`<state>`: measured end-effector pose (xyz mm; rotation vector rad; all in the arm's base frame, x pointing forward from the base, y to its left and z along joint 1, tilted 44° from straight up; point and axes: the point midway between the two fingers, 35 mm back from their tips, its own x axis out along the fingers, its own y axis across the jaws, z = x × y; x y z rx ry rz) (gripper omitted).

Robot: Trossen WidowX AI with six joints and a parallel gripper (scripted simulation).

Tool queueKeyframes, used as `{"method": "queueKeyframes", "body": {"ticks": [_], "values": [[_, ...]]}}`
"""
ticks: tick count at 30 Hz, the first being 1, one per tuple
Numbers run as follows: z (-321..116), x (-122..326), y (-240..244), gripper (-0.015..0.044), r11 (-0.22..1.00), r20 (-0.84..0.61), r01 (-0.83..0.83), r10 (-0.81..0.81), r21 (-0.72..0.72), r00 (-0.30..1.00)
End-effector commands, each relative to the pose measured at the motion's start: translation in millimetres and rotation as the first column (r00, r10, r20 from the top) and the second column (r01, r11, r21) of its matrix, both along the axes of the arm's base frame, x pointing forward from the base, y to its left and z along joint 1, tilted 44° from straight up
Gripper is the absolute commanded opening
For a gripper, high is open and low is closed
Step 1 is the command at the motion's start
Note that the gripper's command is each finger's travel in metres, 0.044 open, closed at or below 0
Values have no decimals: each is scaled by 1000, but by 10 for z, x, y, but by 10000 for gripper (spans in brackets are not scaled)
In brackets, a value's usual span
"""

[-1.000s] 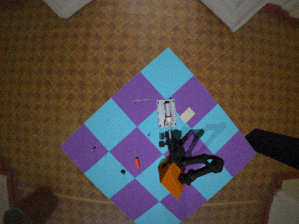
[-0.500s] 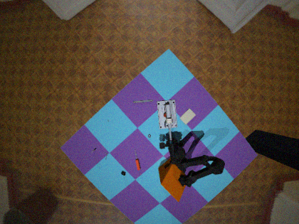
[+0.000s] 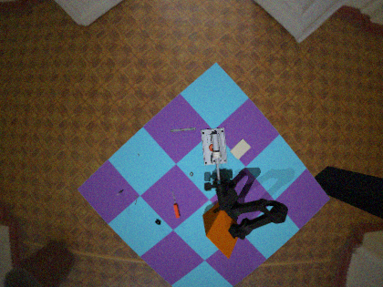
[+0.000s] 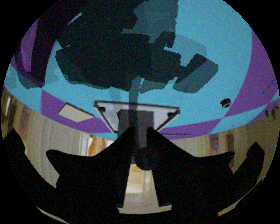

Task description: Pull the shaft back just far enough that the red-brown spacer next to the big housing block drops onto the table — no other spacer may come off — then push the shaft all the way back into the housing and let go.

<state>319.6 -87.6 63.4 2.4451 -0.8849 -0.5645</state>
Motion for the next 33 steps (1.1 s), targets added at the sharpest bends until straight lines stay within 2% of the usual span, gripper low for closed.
{"method": "queueKeyframes", "body": {"ticks": [1,33], "values": [[0,1,0,0,1000,0,0,0,0,1000],[54,101,-24,0,1000,-3,3,-3,1,1000]]}}
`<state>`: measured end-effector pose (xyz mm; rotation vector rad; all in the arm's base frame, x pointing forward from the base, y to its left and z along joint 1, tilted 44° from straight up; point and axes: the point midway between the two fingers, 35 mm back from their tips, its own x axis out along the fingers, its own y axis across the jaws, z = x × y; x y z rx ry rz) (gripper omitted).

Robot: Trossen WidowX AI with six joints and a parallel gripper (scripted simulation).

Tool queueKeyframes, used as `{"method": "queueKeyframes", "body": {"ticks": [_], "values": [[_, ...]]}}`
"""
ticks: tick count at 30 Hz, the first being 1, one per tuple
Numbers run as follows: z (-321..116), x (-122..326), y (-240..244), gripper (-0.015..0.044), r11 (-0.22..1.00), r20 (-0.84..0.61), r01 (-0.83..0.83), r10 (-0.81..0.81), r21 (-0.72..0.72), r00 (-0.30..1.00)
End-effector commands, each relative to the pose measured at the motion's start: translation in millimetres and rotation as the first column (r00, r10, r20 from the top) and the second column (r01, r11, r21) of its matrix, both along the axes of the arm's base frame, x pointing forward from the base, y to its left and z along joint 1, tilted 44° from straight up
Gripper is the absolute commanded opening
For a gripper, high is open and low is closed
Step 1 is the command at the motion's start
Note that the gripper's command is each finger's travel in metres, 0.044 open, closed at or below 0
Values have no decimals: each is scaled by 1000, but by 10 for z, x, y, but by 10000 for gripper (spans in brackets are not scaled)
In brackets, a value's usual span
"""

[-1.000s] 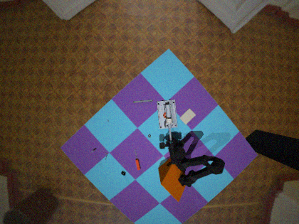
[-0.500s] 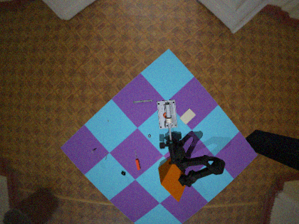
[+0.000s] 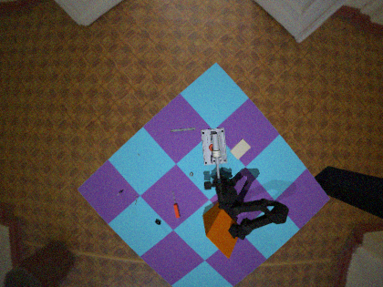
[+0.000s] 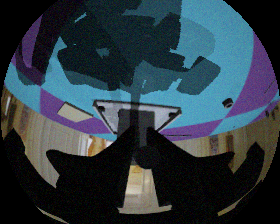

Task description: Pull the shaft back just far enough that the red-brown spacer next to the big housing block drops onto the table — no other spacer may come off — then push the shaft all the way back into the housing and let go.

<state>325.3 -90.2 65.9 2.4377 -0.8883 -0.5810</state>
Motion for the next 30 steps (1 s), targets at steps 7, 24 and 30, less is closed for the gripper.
{"method": "queueKeyframes", "body": {"ticks": [7,24,30], "values": [[42,68,-5,0,1000,9,-4,4,0,1000],[72,127,-23,0,1000,10,-4,4,0,1000],[82,148,-30,0,1000,10,-4,4,0,1000]]}}
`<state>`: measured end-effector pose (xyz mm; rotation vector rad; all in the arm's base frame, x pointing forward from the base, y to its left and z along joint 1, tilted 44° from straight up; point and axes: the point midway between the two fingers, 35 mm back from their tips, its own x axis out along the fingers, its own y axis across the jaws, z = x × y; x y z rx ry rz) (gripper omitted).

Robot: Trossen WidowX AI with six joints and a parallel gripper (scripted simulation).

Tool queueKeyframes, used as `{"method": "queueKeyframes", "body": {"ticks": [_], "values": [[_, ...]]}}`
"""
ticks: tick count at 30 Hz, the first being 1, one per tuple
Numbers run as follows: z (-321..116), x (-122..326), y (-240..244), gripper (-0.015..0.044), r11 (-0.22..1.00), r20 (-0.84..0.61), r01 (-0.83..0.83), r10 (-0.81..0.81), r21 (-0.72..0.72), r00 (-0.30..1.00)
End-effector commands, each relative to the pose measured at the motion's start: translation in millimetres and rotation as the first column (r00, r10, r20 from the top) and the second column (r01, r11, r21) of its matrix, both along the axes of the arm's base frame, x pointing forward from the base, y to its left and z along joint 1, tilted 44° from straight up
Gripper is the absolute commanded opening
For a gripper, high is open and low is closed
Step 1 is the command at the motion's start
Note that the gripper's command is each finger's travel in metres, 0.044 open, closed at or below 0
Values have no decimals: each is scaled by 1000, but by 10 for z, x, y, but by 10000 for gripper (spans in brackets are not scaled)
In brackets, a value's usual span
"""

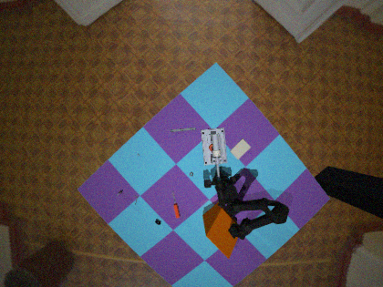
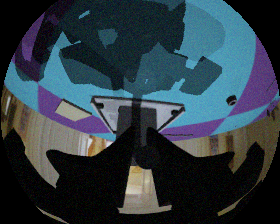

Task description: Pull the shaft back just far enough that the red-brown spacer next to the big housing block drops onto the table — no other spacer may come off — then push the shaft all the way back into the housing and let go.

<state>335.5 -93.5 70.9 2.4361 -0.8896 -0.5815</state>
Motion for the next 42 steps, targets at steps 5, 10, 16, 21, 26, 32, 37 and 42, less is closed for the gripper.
{"method": "queueKeyframes", "body": {"ticks": [5,10,16,21,26,32,37,42], "values": [[41,64,-2,0,1000,11,-5,5,1,1000],[50,81,-7,0,1000,11,-5,5,1,1000],[60,103,-13,0,1000,11,-5,5,1,1000],[69,120,-19,0,1000,11,-5,5,1,1000],[78,137,-24,0,1000,11,-5,5,1,1000],[88,158,-31,0,1000,11,-5,5,1,1000],[97,176,-36,0,1000,11,-5,5,1,1000],[106,193,-42,0,1000,11,-5,5,1,1000]]}}
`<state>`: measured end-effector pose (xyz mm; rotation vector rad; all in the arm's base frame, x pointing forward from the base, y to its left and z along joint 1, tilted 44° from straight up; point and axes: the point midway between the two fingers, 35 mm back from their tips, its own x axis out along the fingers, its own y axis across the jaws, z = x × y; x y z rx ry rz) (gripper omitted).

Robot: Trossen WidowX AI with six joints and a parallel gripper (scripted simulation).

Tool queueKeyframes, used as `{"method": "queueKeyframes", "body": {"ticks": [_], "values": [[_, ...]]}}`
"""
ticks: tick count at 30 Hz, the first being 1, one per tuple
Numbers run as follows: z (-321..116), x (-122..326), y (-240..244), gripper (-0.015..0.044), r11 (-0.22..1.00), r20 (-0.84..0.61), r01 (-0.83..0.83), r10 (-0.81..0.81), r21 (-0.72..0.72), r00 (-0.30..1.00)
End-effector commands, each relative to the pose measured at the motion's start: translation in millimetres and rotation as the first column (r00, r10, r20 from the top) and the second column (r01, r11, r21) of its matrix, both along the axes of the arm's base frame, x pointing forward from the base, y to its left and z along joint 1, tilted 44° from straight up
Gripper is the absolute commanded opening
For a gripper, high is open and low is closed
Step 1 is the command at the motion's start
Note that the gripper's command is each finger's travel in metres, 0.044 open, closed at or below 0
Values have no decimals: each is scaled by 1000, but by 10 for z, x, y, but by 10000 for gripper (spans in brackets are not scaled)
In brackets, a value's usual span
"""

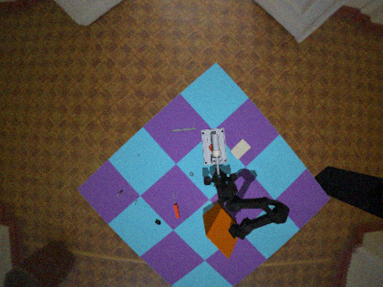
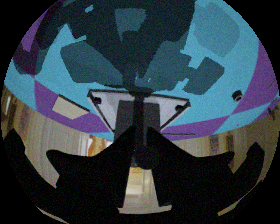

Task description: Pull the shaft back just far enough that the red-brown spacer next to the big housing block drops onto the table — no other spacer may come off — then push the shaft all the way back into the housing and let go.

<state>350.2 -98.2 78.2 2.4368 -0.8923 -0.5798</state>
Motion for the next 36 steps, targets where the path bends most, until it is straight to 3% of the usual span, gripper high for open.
{"method": "queueKeyframes", "body": {"ticks": [1,36], "values": [[35,50,4,0,1000,9,-6,6,1,1000],[78,140,-25,0,1000,10,-6,6,0,1000]]}}
